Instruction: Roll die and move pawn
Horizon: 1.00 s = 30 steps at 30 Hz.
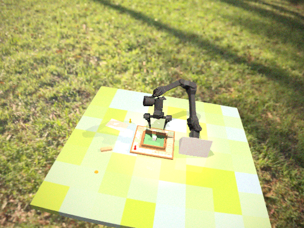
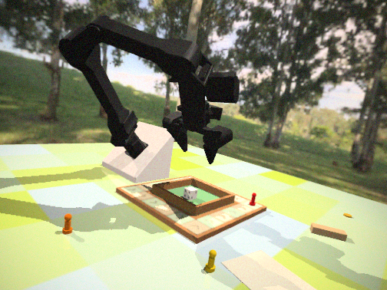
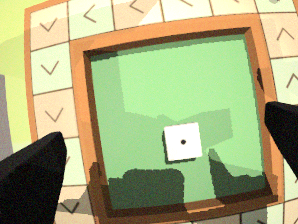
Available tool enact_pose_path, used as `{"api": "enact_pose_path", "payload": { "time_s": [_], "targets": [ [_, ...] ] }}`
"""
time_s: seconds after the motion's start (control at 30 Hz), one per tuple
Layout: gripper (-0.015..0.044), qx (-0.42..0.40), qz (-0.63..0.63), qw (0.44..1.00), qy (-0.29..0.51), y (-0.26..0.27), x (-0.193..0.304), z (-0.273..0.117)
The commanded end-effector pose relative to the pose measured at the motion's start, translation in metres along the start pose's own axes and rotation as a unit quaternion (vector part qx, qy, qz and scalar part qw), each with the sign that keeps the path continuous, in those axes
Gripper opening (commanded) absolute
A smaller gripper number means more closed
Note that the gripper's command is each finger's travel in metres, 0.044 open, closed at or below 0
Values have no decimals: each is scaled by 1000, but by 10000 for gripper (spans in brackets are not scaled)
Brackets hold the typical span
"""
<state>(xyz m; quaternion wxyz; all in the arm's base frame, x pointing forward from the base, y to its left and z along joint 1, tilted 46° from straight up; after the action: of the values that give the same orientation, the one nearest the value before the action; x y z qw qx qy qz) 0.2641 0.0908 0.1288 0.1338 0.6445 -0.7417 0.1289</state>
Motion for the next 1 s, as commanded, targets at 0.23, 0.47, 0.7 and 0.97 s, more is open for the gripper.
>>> {"api": "enact_pose_path", "payload": {
  "time_s": [0.23, 0.47, 0.7, 0.97],
  "targets": [
    [414, 52, -8, 984, 169, 7, -31, 22],
    [230, 113, 283, 940, 152, -32, -69, 30],
    [200, 173, 576, 792, 108, -70, -111, 52],
    [200, 207, 759, 615, 57, -94, -143, 78]
  ]
}}
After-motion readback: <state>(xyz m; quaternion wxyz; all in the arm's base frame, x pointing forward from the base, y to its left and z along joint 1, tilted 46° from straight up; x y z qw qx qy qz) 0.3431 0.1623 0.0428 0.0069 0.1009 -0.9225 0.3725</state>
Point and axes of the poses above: the point midway between the two fingers, 35 mm back from their tips, its own z axis out along the fingers, its own y axis across the jaws, x = y × z, the point moved 7 cm from there along -z, back along the fingers, and after that the axes turned 9 degrees about z, right-handed, at the moved point
